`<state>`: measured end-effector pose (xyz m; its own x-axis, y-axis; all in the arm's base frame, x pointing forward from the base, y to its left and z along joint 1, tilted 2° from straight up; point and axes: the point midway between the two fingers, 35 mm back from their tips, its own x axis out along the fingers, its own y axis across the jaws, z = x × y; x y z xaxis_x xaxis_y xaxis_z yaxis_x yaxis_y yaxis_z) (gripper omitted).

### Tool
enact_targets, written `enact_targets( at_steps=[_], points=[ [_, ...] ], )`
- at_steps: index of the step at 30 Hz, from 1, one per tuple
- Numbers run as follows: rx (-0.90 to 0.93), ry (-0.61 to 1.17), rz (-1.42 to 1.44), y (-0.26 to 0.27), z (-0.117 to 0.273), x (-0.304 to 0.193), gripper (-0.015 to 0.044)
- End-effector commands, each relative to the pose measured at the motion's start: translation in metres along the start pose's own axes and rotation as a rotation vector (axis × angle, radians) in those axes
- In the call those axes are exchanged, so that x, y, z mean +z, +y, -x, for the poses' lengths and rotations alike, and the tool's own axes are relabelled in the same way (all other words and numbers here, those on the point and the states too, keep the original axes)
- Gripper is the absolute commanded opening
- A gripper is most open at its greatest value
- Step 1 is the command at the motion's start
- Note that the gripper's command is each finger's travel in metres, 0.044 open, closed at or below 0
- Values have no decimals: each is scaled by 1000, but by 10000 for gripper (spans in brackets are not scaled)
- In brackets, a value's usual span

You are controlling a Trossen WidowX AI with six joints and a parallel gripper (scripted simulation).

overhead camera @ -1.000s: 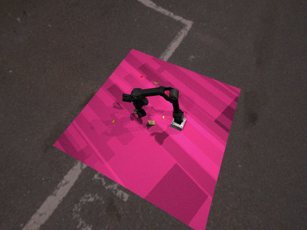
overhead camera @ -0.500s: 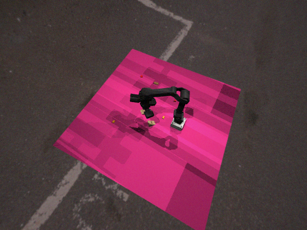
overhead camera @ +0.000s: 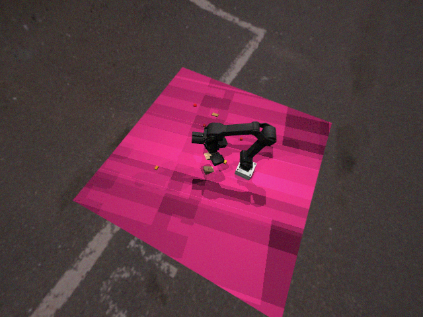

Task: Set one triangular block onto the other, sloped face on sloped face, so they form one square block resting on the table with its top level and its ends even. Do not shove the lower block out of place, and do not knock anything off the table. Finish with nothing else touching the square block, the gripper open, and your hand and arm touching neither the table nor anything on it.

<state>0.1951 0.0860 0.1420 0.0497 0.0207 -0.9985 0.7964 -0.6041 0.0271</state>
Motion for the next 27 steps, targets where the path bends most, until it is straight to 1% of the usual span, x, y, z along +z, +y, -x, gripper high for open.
enact_targets(
  at_steps=[1,6,11,27],
  points=[
    [4,-4,-2,-12,0,18,0],
    [3,-5,-2,-23,0,33,0],
    [3,-5,-2,-23,-3,32,0],
    [3,-3,-2,-22,-72,4,0]
  ],
)
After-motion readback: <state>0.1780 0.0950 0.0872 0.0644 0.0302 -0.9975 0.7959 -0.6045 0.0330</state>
